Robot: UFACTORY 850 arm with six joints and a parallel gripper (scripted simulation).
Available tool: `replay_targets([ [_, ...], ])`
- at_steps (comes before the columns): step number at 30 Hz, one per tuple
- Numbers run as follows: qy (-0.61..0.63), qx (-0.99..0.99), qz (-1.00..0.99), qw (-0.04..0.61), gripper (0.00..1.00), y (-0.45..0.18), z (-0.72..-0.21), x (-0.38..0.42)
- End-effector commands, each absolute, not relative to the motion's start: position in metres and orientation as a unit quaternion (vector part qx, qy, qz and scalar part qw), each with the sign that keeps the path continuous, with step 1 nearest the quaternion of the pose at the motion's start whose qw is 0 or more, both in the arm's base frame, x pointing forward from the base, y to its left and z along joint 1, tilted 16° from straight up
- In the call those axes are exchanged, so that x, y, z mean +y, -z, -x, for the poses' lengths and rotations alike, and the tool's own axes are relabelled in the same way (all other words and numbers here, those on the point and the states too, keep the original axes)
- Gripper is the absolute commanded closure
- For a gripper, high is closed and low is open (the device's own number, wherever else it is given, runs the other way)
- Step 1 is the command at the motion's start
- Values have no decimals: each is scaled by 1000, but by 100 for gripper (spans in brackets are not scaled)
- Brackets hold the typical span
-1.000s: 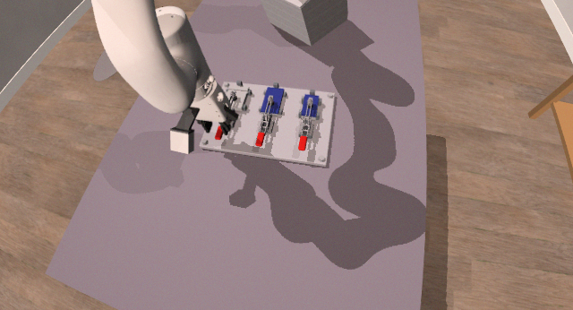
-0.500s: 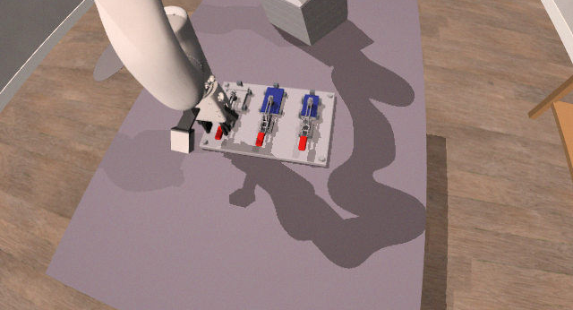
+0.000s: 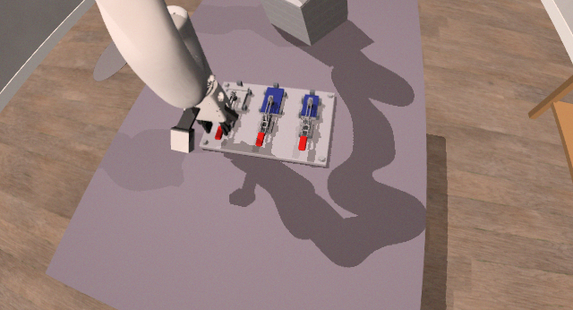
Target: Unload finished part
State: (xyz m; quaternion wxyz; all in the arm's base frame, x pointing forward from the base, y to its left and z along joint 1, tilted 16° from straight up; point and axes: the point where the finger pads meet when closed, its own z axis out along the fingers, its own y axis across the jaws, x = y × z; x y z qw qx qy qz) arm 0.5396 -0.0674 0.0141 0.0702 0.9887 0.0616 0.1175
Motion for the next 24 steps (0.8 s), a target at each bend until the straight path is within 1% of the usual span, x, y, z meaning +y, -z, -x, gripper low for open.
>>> replay_targets([
  [1,-119,62,-989,70,53,-15,-540,-67],
  [24,-119,62,-989,70,53,-11,-541,-68],
])
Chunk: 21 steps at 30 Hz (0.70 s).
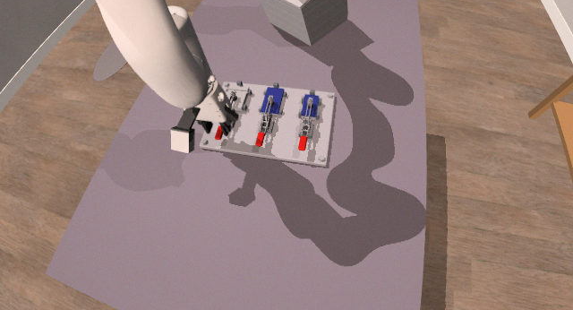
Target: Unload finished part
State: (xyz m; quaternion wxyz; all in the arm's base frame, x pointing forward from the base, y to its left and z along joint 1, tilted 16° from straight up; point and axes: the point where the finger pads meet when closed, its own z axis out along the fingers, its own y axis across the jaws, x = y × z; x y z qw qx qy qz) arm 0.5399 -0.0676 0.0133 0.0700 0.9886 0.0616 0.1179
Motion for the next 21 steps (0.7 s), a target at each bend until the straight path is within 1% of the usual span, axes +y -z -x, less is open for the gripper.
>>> replay_targets([
  [1,-119,62,-989,70,53,-10,-542,-68],
  [21,-119,62,-989,70,53,12,-548,-71],
])
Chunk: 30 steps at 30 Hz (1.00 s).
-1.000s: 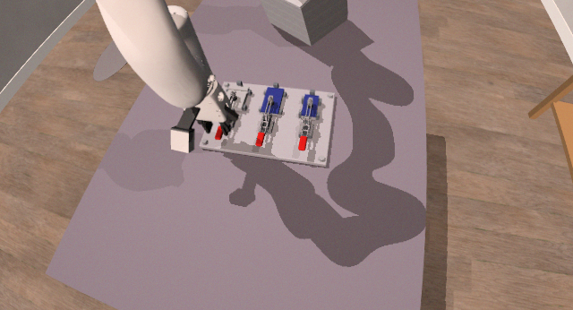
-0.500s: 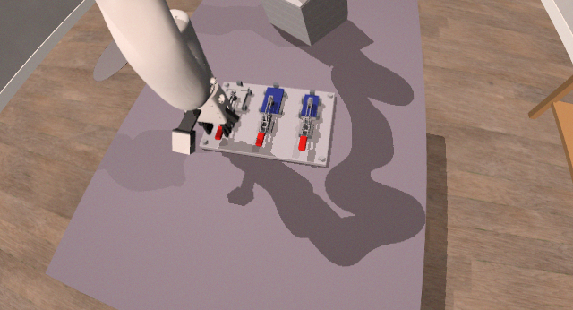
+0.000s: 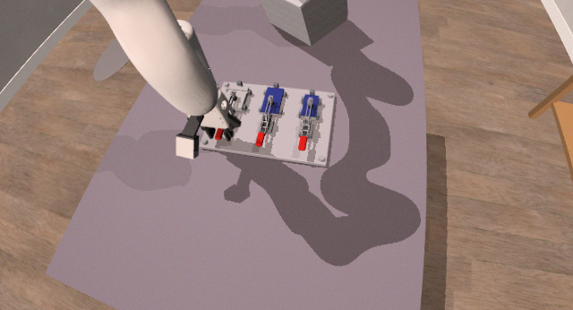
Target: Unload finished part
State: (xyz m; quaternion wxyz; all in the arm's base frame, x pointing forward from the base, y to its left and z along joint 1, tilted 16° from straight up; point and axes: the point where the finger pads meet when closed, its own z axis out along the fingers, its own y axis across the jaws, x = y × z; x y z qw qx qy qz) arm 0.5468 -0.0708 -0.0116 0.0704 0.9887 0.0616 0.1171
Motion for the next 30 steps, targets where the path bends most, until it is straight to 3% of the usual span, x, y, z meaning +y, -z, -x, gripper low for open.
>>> replay_targets([
  [1,-119,62,-989,70,53,12,-548,-71],
  [17,-119,62,-989,70,53,12,-548,-71],
  [18,-119,62,-989,70,100,12,-548,-71],
  [30,-119,62,-989,70,100,12,-548,-71],
])
